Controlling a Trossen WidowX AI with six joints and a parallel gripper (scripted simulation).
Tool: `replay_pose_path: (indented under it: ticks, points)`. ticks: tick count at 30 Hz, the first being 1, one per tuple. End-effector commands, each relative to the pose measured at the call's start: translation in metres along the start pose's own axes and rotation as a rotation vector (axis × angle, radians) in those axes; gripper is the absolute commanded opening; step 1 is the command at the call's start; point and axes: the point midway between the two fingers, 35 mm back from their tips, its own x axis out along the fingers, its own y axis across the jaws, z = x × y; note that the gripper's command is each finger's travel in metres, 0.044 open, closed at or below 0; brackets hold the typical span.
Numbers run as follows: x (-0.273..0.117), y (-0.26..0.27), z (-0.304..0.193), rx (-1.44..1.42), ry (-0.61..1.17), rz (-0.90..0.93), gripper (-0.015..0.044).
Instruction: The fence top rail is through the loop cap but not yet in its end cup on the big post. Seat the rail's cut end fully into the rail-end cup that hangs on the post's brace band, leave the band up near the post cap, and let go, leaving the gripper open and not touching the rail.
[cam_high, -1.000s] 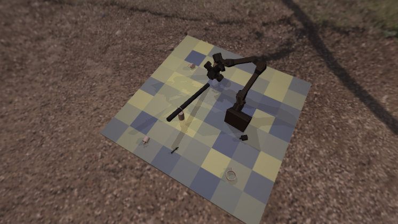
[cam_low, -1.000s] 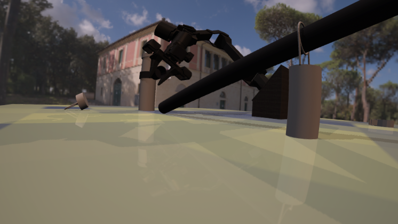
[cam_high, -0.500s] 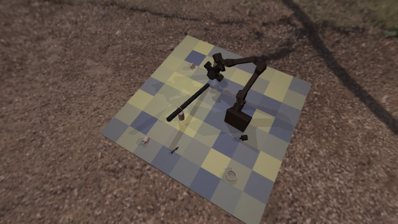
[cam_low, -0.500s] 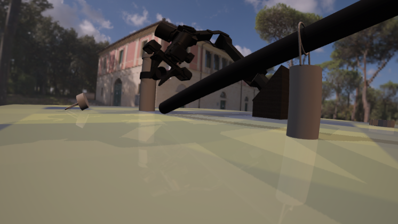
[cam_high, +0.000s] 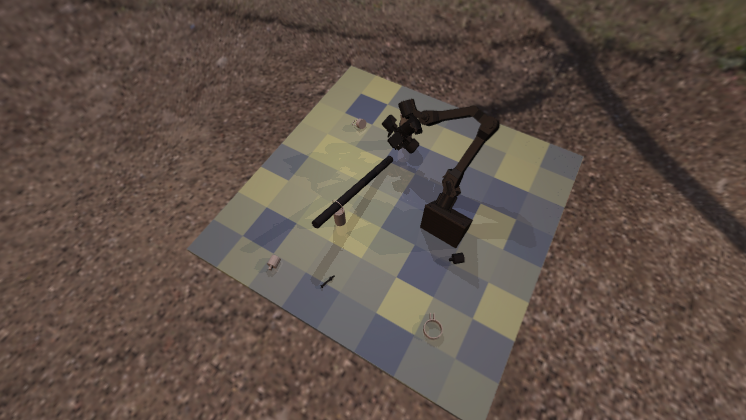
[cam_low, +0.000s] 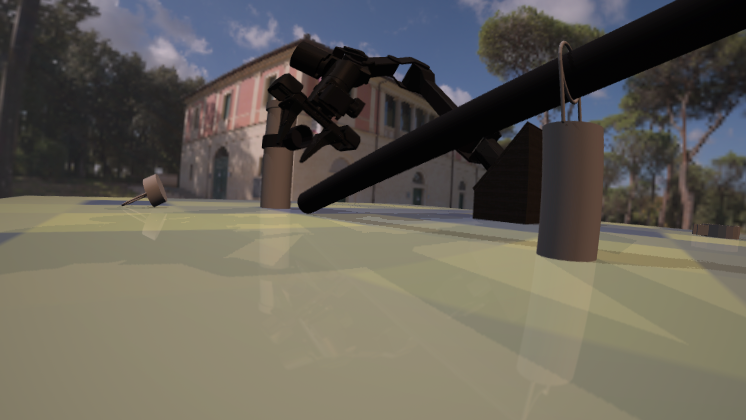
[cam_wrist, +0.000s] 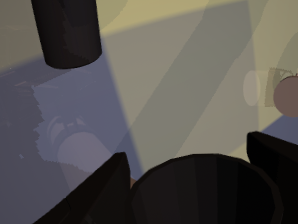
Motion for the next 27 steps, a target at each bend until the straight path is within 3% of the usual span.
replay_pose_path:
  ticks: [1, 5, 17, 27]
  points:
    - [-0.003, -0.002, 0.004, 0.003, 0.0, 0.004, 0.0341]
    - [-0.011, -0.007, 0.015, 0.004, -0.004, 0.007, 0.044]
    - [-0.033, -0.02, 0.037, 0.013, -0.011, -0.007, 0.044]
    - [-0.061, -0.036, 0.089, 0.654, -0.023, 0.039, 0.044]
